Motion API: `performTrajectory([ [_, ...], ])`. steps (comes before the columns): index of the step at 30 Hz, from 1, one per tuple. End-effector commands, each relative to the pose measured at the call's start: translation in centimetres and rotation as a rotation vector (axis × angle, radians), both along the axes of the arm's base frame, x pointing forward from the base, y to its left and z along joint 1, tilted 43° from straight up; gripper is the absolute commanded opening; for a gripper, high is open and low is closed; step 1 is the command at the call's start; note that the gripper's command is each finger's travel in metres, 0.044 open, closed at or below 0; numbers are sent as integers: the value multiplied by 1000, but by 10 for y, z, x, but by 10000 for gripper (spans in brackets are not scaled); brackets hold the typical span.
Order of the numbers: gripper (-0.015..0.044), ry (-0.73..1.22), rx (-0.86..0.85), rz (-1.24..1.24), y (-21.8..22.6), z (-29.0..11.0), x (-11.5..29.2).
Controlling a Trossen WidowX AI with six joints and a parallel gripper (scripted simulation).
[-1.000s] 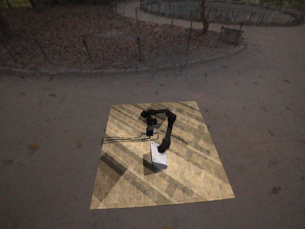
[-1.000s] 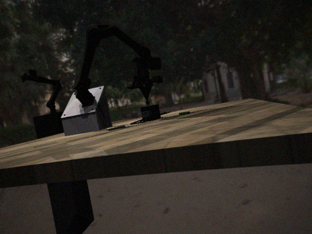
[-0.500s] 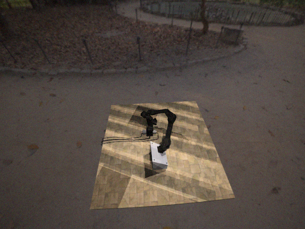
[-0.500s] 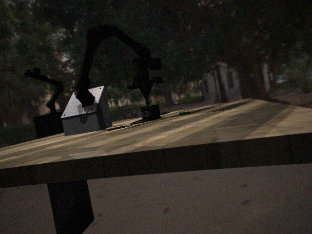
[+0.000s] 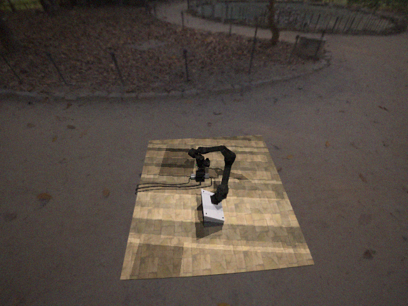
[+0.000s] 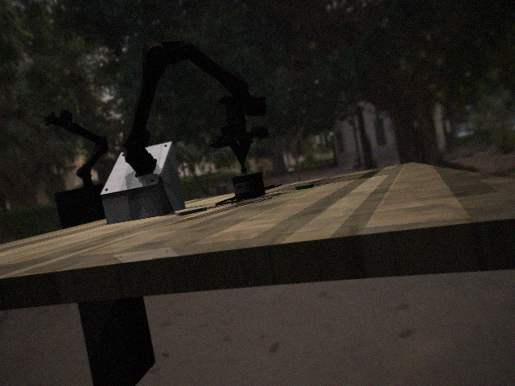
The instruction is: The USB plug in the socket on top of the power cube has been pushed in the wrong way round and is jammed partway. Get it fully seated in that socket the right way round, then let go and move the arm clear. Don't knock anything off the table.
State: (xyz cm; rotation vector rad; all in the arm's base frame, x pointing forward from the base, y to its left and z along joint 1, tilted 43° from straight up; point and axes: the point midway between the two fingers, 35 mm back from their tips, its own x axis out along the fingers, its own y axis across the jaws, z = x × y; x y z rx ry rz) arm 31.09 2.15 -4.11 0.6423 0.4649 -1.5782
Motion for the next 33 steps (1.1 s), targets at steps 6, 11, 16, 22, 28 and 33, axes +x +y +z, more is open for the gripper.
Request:
performTrajectory([
  [6,0,4,-3,4,-2,-1,0],
  [11,0,4,-3,4,-2,-2,0],
  [16,0,4,-4,4,-3,-2,0],
  [22,0,4,-4,4,-3,-3,0],
  [28,0,4,-4,4,-4,-3,0],
  [33,0,4,-4,4,-4,-3,0],
])
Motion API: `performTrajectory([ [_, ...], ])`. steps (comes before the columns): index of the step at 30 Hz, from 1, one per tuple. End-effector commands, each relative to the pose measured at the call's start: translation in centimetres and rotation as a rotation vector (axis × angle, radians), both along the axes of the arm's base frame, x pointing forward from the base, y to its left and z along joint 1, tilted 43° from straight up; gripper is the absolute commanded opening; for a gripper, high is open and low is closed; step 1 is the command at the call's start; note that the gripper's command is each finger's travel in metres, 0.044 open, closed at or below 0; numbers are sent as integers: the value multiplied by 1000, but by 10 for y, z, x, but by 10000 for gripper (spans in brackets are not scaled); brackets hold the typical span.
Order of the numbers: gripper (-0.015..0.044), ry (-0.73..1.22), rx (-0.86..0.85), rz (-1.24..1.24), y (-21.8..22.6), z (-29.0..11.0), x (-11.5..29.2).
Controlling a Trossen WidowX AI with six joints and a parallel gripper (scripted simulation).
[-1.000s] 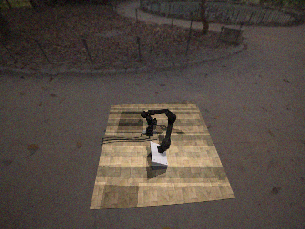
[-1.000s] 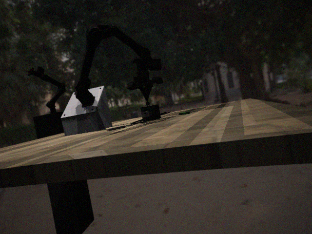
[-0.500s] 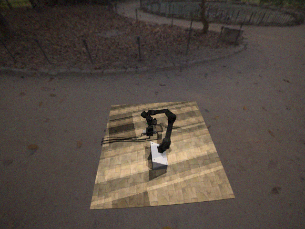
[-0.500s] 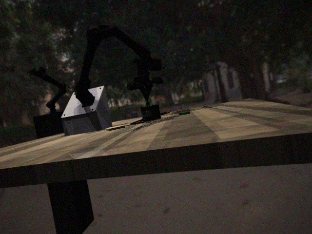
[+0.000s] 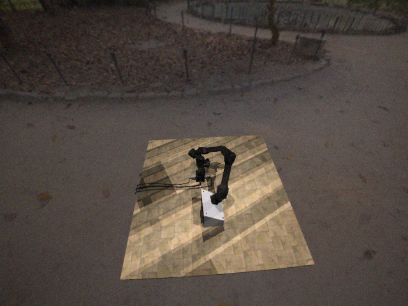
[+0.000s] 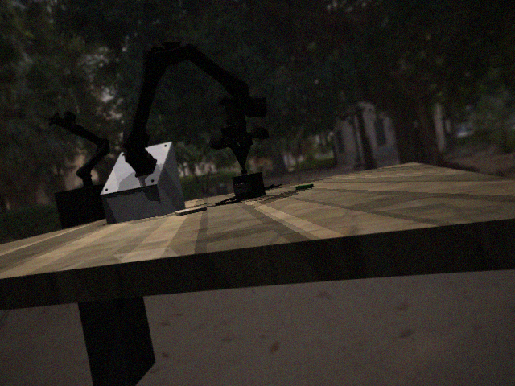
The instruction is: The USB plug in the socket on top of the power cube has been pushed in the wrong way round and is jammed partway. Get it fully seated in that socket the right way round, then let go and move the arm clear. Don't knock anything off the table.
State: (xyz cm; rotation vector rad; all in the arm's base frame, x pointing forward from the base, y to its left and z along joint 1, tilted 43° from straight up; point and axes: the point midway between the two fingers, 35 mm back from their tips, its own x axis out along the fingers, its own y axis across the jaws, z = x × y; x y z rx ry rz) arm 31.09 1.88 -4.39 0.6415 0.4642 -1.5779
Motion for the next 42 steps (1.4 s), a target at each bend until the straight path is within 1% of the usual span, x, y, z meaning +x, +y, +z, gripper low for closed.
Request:
performTrajectory([
  [1,0,4,-3,3,-1,-1,0],
  [42,0,4,-3,3,-5,-4,0],
])
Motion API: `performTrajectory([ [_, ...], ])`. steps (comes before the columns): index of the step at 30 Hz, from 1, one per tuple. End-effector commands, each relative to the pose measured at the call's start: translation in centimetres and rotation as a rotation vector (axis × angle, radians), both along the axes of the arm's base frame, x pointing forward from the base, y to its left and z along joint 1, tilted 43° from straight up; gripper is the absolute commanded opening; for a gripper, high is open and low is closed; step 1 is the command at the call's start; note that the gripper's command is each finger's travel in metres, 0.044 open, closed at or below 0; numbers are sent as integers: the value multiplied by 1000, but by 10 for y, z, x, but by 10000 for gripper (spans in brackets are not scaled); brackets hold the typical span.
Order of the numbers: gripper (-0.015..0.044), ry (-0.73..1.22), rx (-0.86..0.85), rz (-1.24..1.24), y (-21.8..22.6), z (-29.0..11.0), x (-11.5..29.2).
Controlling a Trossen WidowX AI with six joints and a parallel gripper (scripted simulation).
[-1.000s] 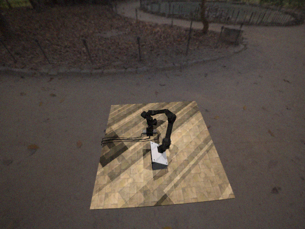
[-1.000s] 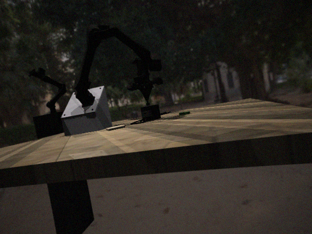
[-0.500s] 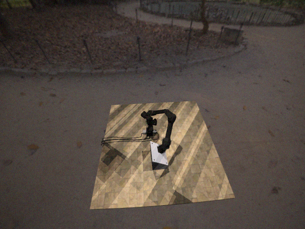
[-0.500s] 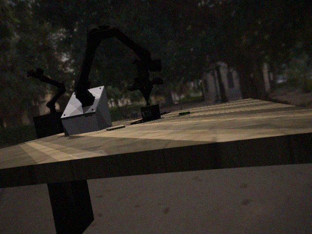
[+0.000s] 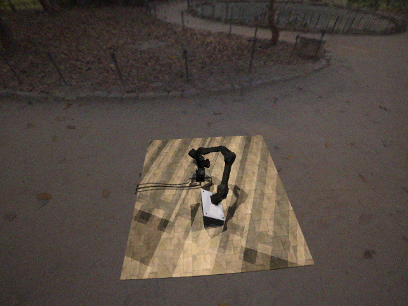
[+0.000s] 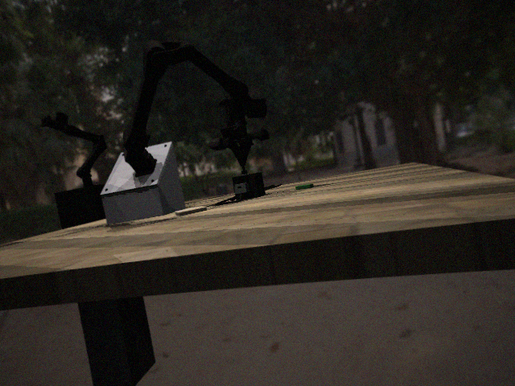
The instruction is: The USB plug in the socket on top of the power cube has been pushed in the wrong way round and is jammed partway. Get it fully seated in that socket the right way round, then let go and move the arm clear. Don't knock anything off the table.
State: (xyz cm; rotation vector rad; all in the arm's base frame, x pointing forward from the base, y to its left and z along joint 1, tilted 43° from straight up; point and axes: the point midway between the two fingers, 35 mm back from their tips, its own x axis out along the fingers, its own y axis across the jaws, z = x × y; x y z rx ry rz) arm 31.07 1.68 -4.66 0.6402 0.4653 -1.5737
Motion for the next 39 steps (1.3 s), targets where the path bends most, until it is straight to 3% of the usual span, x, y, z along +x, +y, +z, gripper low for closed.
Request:
performTrajectory([
  [1,0,4,-3,-1,-3,-2,0],
  [33,0,4,-3,-1,-3,-2,0],
  [37,95,0,1,1,0,0,0],
  [39,95,0,1,1,0,0,0],
])
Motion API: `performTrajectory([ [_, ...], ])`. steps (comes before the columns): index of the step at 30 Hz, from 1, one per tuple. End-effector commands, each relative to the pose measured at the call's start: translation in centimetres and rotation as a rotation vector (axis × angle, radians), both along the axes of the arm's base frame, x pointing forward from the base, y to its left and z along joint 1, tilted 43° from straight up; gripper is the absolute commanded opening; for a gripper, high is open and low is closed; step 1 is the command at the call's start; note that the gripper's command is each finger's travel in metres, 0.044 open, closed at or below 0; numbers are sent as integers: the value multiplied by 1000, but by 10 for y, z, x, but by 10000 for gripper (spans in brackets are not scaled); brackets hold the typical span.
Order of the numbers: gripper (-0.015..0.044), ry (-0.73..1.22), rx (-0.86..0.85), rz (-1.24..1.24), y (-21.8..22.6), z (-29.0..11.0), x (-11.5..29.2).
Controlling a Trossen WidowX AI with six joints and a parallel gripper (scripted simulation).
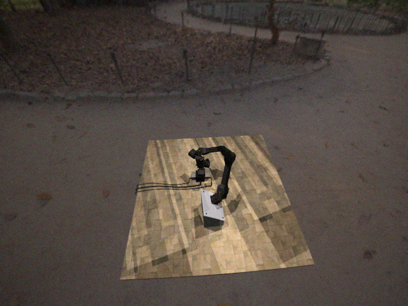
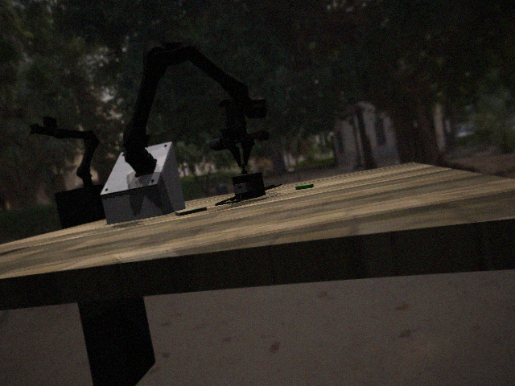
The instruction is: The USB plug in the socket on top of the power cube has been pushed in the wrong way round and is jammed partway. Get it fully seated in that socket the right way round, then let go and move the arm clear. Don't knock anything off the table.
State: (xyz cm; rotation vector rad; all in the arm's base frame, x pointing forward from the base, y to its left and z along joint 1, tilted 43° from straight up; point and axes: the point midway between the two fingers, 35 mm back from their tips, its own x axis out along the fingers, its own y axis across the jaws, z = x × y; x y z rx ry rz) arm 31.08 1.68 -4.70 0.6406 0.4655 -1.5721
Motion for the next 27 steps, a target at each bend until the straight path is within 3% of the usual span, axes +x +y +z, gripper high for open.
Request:
performTrajectory([
  [1,95,0,0,0,0,0,0],
  [27,95,0,1,0,8,8,0],
])
